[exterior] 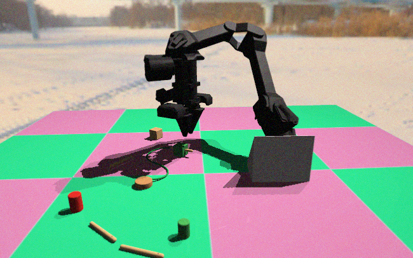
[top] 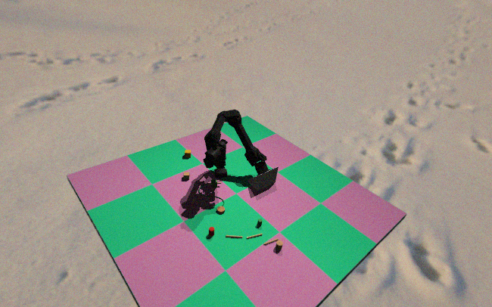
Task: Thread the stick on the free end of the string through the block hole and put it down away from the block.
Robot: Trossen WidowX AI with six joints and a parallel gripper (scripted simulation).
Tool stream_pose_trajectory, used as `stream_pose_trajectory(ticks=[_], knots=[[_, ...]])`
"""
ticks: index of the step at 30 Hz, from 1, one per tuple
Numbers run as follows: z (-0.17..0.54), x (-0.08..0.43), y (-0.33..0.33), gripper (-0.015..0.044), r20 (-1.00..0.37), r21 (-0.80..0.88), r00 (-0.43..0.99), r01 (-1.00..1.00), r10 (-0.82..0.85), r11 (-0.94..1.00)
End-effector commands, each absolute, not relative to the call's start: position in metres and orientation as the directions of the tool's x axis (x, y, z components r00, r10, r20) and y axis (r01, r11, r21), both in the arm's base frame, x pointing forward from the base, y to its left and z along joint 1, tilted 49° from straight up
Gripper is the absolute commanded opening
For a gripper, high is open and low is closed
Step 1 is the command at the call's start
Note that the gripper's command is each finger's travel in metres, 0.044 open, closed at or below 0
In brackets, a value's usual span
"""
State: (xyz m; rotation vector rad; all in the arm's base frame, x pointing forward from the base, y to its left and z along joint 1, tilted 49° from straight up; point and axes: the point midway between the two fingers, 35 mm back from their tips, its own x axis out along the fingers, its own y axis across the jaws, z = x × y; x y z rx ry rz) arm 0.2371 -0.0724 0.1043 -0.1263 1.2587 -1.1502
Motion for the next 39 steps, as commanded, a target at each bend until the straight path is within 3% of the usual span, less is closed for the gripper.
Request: stream_pose_trajectory(ticks=[1, 35, 39], knots=[[0.1, 0.236, -0.078, 0.0121, -0.67, -0.641, -0.131, 0.6, -0.731, 0.479], [0.07, 0.226, -0.114, 0.0121, -0.663, -0.645, -0.133, 0.601, -0.737, 0.472], [0.07, 0.227, -0.113, 0.0016, -0.667, -0.641, -0.134, 0.605, -0.733, 0.472]])
